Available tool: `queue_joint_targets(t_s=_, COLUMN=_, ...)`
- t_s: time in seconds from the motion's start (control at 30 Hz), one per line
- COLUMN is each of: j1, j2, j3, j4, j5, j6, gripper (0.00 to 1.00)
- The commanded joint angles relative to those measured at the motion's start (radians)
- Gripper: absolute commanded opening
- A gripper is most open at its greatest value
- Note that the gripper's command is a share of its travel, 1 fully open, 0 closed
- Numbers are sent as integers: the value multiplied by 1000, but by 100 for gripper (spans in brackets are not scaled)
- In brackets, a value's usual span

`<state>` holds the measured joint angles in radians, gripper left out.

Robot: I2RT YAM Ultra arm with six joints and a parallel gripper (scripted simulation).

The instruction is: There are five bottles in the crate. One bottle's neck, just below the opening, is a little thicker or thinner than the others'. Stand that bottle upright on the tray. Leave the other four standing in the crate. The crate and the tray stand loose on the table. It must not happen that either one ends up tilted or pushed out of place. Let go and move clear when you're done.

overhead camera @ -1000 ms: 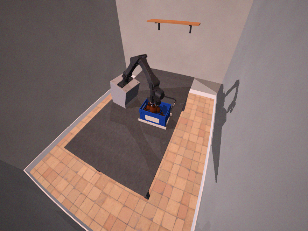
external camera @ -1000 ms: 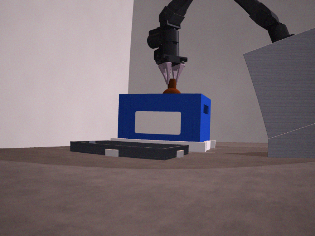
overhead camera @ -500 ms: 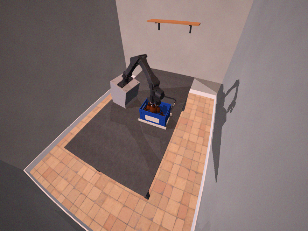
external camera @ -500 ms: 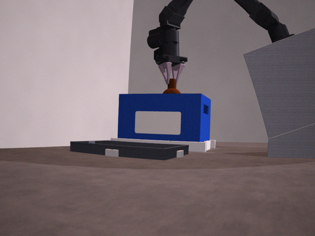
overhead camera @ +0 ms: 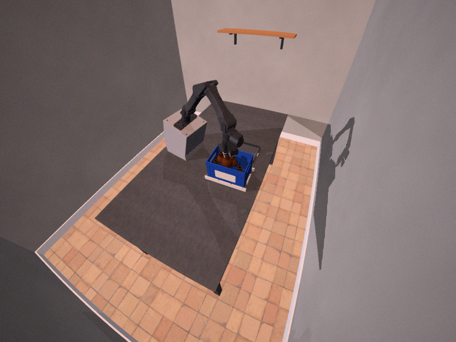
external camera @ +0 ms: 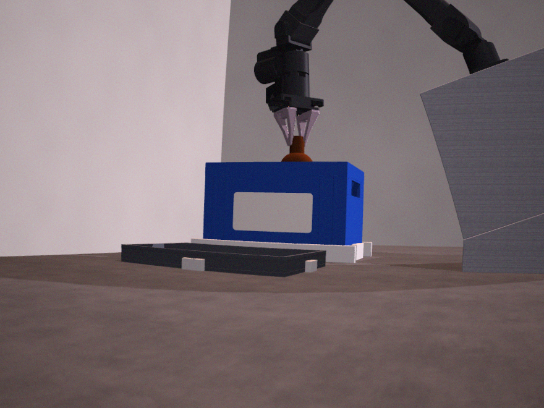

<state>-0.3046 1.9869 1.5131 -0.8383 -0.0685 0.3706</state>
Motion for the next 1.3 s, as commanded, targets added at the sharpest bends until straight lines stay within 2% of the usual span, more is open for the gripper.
queue_joint_targets(t_s=0.0, j1=-15, j2=-57, j3=42, j4=-19, j5=-5, j6=-4, gripper=0)
queue_joint_targets(t_s=1.27, j1=-19, j2=-99, j3=116, j4=-134, j5=-5, j6=-8, gripper=0)
